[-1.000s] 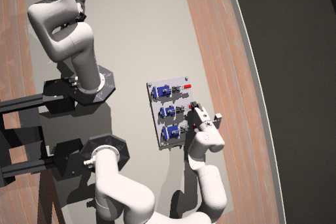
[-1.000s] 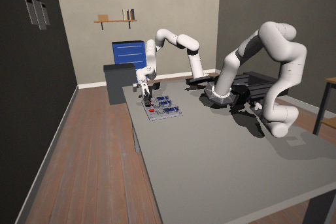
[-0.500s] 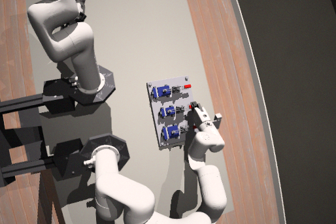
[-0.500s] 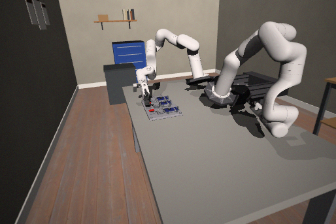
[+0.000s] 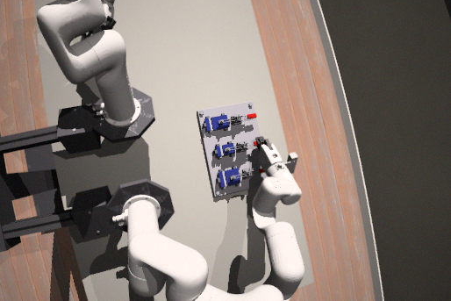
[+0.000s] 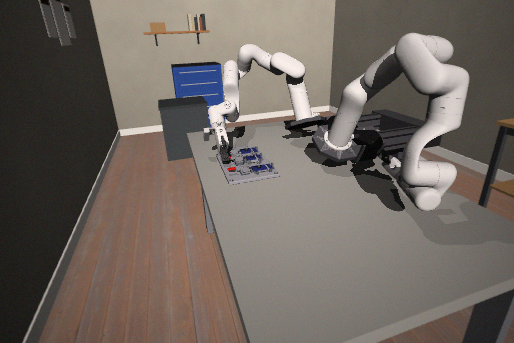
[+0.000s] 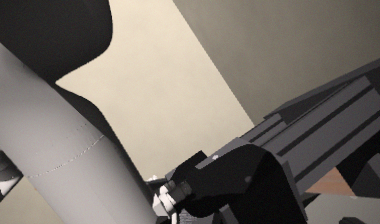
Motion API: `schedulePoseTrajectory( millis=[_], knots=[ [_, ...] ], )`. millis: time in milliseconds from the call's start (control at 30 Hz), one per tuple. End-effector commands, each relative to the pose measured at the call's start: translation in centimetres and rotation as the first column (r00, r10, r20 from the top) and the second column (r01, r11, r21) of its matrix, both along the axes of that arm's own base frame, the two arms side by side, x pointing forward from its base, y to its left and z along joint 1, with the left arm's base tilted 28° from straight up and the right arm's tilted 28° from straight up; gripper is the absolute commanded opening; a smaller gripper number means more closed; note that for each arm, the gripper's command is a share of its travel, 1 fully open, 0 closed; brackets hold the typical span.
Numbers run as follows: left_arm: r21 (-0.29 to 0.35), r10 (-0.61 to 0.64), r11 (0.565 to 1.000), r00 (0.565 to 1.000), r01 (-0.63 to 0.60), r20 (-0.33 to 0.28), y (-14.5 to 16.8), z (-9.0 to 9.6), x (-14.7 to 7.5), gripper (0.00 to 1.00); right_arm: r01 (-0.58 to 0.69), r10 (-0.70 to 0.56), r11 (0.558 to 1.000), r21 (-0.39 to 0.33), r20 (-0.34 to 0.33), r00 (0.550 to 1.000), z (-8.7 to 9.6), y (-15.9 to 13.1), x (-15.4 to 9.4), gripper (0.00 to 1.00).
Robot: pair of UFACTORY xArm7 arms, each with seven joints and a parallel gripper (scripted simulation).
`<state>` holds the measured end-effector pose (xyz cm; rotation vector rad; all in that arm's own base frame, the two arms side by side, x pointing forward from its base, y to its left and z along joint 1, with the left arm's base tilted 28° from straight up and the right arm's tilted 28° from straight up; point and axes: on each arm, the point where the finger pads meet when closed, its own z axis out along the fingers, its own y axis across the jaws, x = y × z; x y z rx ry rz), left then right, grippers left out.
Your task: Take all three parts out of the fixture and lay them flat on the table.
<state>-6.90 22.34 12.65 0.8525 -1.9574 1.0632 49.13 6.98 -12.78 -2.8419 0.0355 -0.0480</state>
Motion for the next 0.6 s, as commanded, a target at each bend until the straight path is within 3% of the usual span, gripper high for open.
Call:
schedulePoseTrajectory(
  millis=[0, 567],
  knots=[
    [0.002, 0.000, 1.000, 1.000, 0.000, -0.001, 0.04, 0.06, 0.00, 1.00, -0.001, 0.001, 1.000, 0.000, 0.003, 1.000, 0.19, 0.04, 0.10, 0.00],
    [0.002, 0.000, 1.000, 1.000, 0.000, -0.001, 0.04, 0.06, 0.00, 1.00, -0.001, 0.001, 1.000, 0.000, 0.003, 1.000, 0.43, 0.16, 0.03, 0.00]
  ],
)
